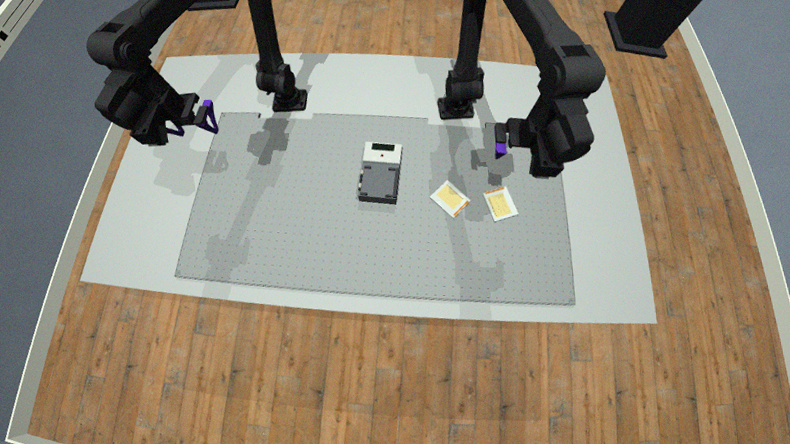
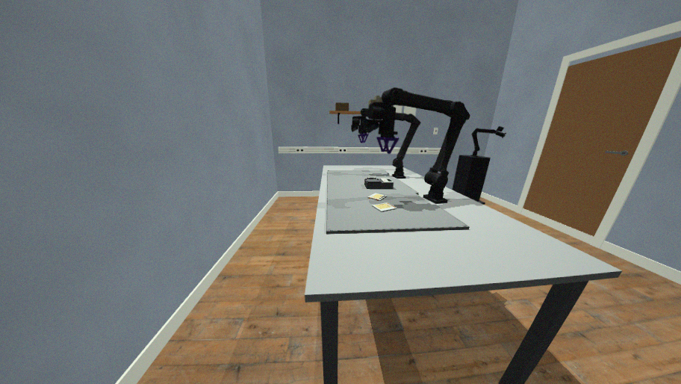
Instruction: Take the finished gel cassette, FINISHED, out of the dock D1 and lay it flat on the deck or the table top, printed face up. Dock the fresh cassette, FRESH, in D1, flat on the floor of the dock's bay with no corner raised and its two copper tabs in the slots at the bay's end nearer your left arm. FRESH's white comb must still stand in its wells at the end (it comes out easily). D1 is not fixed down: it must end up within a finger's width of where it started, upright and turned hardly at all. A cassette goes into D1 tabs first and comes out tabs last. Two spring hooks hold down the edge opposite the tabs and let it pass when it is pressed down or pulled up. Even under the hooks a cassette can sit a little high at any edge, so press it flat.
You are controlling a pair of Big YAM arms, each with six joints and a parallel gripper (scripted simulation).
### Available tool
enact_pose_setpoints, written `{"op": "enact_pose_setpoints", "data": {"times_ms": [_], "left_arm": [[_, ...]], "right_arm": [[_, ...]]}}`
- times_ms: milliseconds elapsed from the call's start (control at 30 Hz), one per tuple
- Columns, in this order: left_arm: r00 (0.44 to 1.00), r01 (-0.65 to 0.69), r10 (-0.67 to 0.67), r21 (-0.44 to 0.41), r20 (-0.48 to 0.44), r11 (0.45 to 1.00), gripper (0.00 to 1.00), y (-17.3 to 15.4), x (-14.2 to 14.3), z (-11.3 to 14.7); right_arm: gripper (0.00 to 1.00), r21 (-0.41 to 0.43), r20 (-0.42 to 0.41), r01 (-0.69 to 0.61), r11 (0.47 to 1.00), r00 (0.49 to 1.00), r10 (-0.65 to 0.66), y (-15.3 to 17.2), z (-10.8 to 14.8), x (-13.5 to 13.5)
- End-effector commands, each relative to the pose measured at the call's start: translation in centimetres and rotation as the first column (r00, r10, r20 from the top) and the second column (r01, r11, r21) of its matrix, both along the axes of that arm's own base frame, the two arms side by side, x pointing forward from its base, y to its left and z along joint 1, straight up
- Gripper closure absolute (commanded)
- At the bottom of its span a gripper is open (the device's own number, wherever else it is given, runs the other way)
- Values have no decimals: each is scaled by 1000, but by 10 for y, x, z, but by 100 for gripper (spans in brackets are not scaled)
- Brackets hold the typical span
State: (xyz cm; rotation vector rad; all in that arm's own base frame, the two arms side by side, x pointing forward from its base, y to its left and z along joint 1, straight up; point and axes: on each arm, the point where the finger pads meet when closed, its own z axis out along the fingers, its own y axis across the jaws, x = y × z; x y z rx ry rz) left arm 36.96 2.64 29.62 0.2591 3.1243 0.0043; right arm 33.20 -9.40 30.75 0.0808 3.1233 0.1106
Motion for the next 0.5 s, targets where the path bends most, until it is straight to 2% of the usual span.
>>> {"op": "enact_pose_setpoints", "data": {"times_ms": [0, 67, 300, 367, 467], "left_arm": [[999, -1, 1, 7, 41, 1000, 0, -2, 9, 21], [999, -1, 1, 7, 41, 1000, 0, -2, 9, 21], [973, -229, 229, -3, 10, 973, 2, -16, 20, -9], [973, -229, 229, -3, 10, 973, 2, -16, 20, -9], [946, -325, 325, -5, 4, 946, 2, -23, 22, -22]], "right_arm": [[0, -2, 12, 21, 1000, 1000, -21, -7, 20, 9], [0, -2, 12, 21, 1000, 1000, -21, -7, 20, 9], [0, -2, 12, 21, 1000, 1000, -21, -7, 20, 9], [0, -2, 12, 21, 1000, 1000, -21, -7, 20, 9], [0, -2, 12, 21, 1000, 1000, -21, -7, 20, 9]]}}
